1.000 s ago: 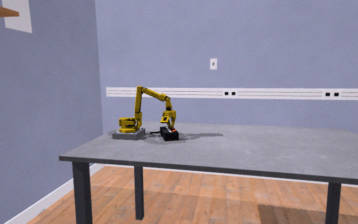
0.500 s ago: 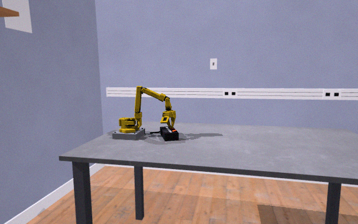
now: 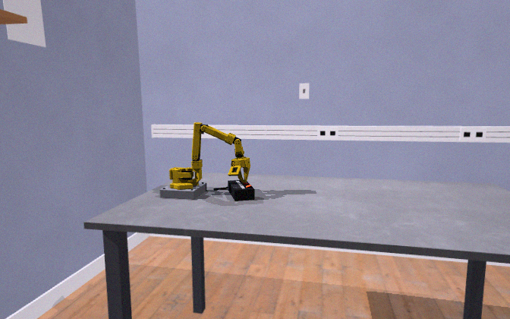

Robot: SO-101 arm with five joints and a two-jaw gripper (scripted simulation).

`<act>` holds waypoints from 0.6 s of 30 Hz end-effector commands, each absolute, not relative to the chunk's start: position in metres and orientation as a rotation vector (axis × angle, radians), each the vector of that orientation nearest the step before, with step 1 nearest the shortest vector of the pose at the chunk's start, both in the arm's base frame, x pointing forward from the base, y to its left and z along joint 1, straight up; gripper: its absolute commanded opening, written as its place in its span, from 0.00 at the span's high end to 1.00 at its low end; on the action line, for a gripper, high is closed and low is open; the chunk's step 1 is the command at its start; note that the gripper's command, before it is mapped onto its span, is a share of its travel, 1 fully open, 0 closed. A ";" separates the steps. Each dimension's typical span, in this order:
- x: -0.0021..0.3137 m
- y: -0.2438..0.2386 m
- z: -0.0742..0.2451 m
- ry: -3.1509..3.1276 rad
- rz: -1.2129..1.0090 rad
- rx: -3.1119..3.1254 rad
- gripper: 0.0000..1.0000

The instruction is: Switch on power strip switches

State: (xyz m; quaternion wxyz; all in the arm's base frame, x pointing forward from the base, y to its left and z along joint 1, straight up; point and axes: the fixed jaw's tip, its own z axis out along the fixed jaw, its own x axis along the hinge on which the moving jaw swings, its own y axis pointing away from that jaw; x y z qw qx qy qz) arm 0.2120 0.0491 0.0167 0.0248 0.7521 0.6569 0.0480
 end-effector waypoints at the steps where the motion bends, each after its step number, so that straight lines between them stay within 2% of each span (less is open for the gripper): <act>1: 0.194 0.045 -0.007 2.076 -0.005 2.360 1.00; 18: 0.192 0.044 -0.011 2.075 -0.005 2.360 1.00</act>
